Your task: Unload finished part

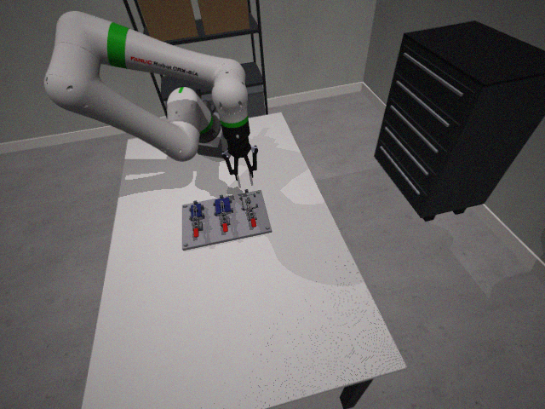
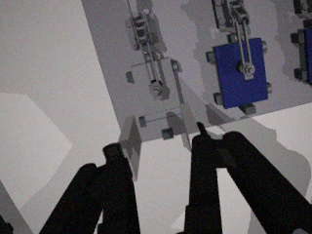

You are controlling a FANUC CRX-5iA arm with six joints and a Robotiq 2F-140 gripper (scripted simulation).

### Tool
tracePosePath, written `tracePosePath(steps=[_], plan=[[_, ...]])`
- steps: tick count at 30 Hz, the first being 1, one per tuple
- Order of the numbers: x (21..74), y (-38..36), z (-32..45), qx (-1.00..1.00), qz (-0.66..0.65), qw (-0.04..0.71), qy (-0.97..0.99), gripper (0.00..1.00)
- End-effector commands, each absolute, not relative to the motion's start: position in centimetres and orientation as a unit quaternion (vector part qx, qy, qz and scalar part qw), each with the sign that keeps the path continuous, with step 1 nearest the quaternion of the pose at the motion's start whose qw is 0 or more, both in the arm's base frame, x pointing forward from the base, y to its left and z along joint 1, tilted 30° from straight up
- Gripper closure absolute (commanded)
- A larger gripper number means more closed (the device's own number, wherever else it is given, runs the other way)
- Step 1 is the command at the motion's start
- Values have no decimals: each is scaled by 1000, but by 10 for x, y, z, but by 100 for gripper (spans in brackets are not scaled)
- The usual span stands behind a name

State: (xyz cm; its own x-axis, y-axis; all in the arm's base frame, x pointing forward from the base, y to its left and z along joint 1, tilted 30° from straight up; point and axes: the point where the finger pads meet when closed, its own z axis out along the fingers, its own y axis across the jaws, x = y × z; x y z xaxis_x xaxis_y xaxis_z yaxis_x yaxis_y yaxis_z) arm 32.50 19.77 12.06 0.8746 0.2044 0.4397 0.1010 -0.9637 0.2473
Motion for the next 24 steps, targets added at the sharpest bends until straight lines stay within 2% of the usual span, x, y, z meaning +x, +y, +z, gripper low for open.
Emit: tracePosePath(steps=[1, 14, 24], plan=[[328, 199, 122, 962, 238, 109, 80, 72], [372, 209, 145, 962, 238, 109, 80, 72], [433, 223, 175, 962, 238, 109, 80, 72]])
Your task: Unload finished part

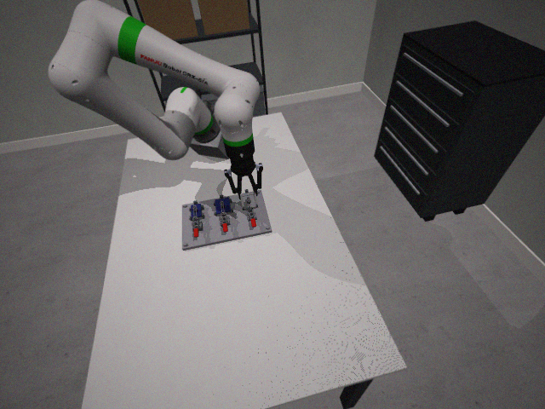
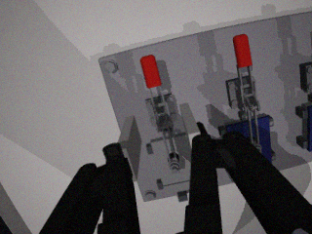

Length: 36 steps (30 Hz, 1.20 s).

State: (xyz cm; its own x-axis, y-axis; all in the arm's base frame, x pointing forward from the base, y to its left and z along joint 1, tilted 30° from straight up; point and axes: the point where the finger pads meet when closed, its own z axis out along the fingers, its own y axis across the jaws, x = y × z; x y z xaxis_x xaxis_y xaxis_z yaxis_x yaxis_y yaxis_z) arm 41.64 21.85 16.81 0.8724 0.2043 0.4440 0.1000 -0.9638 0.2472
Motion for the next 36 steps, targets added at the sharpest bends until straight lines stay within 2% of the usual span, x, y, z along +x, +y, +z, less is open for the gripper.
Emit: tracePosePath(steps=[1, 18, 36], plan=[[436, 224, 177, 962, 238, 109, 80, 72], [448, 226, 179, 962, 238, 109, 80, 72], [469, 218, 141, 962, 238, 109, 80, 72]])
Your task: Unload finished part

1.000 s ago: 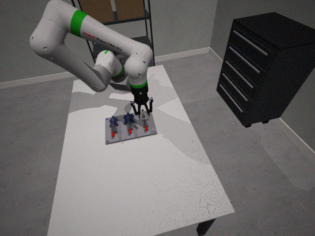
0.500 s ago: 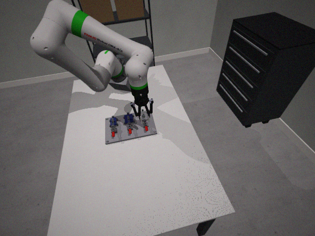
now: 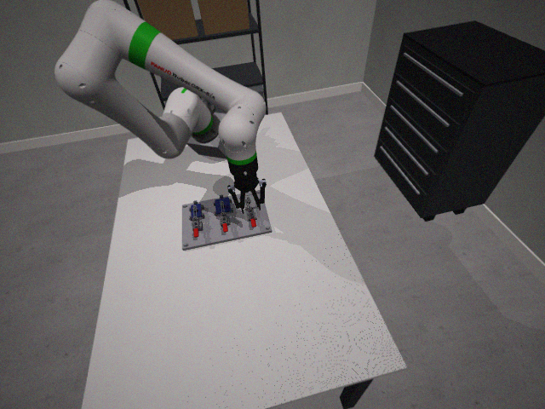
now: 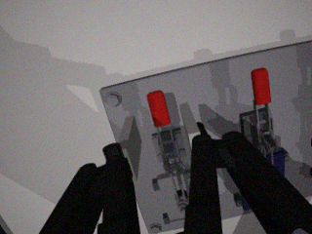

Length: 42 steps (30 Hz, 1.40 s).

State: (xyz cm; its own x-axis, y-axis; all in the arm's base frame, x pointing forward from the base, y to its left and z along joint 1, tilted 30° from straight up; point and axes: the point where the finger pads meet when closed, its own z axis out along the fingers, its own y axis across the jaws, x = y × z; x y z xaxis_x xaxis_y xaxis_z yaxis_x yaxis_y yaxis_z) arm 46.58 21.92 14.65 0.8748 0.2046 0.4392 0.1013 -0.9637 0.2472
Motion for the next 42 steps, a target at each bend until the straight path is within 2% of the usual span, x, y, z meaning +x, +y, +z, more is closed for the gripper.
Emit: tracePosePath(steps=[1, 42], plan=[[471, 218, 139, 962, 238, 109, 80, 72], [477, 216, 127, 962, 238, 109, 80, 72]])
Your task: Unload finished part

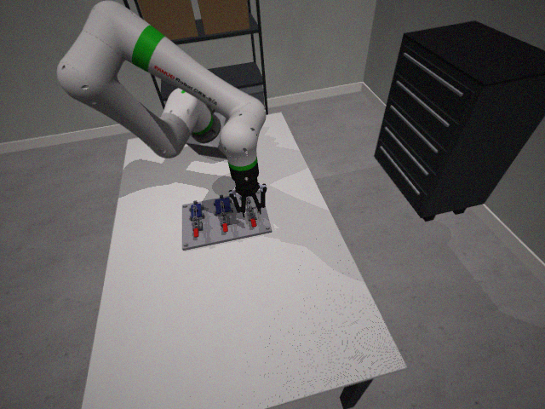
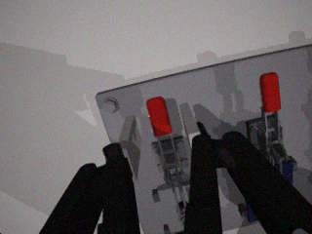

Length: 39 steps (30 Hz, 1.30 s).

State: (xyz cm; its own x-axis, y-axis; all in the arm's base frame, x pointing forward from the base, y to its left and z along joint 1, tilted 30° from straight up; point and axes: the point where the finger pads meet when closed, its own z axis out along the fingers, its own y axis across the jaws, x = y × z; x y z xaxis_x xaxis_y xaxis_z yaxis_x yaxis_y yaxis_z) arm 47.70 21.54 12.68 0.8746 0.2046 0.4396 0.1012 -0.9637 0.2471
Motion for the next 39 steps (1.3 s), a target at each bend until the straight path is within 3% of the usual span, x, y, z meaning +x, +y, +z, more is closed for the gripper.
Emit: tracePosePath(steps=[1, 39], plan=[[477, 216, 127, 962, 238, 109, 80, 72], [491, 211, 103, 962, 238, 109, 80, 72]])
